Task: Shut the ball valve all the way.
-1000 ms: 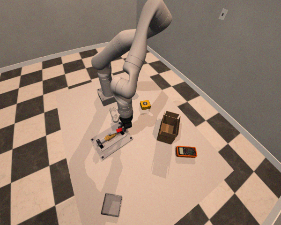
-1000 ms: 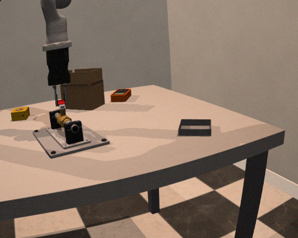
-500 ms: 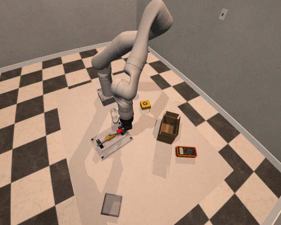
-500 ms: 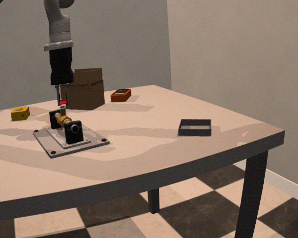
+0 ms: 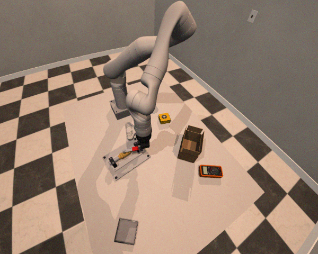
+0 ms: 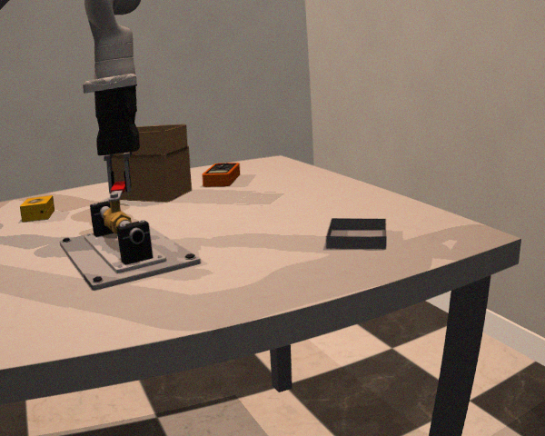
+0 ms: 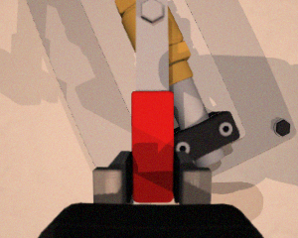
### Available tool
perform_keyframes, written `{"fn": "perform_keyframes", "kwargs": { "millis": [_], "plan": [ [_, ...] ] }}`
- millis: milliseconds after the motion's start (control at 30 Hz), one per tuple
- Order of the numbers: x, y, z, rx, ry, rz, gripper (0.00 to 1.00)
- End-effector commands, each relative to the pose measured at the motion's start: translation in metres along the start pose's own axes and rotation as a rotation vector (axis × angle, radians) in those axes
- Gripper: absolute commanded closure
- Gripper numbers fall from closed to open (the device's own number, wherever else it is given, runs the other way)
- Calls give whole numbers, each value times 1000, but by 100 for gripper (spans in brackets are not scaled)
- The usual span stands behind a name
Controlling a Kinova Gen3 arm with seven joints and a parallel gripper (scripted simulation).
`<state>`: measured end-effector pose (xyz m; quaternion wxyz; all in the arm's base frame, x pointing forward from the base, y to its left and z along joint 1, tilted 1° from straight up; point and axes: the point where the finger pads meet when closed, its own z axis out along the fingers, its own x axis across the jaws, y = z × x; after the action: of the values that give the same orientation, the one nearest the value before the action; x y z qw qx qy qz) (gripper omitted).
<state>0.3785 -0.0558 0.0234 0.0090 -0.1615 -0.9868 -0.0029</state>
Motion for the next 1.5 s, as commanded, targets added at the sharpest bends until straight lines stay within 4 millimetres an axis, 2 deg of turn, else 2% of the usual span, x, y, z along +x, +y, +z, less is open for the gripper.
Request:
{"fn": "perform_keyframes", "kwargs": {
  "millis": [0,1467],
  "plan": [
    [-3,0,-1,0,-2,28,100],
    [-25,-3,-1,-1,-2,275,100]
  ]
}}
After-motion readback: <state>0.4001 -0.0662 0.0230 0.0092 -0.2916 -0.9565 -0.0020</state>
